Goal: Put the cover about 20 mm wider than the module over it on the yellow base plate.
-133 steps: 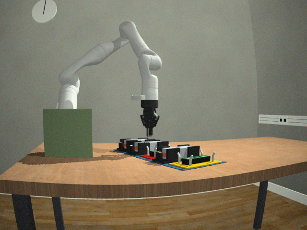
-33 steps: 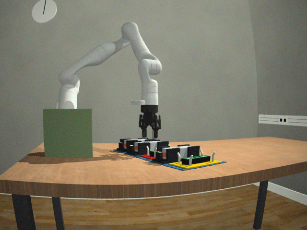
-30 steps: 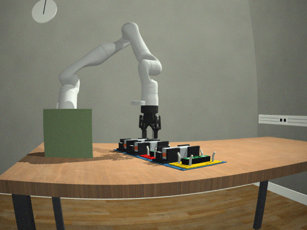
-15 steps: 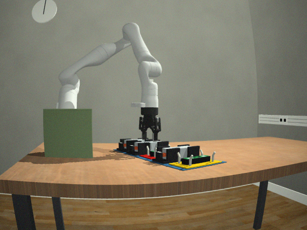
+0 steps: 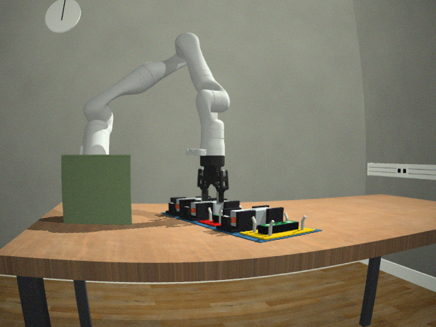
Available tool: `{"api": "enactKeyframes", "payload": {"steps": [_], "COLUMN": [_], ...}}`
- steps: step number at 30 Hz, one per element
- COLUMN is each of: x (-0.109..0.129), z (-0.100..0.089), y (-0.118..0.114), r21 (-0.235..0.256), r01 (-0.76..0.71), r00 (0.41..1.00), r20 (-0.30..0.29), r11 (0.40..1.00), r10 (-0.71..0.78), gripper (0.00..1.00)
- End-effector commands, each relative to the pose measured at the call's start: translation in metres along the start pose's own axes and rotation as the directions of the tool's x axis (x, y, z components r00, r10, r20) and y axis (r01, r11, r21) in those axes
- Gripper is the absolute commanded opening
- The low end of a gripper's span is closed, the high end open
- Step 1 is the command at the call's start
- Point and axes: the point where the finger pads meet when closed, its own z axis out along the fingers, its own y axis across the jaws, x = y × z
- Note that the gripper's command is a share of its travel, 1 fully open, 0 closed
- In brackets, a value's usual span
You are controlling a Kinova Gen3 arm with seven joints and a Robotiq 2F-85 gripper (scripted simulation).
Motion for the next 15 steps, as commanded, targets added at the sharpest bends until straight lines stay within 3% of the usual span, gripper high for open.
{"api": "enactKeyframes", "payload": {"steps": [1,15], "x": [-0.0003,-0.0003], "z": [0.0019,0.0089], "y": [-0.0004,-0.0004], "r21": [0.001,0.001], "r01": [0.000,0.000], "r00": [1.000,1.000], "r20": [0.001,0.001], "r11": [1.000,1.000], "r10": [0.000,0.000], "gripper": [1.00,1.00]}}
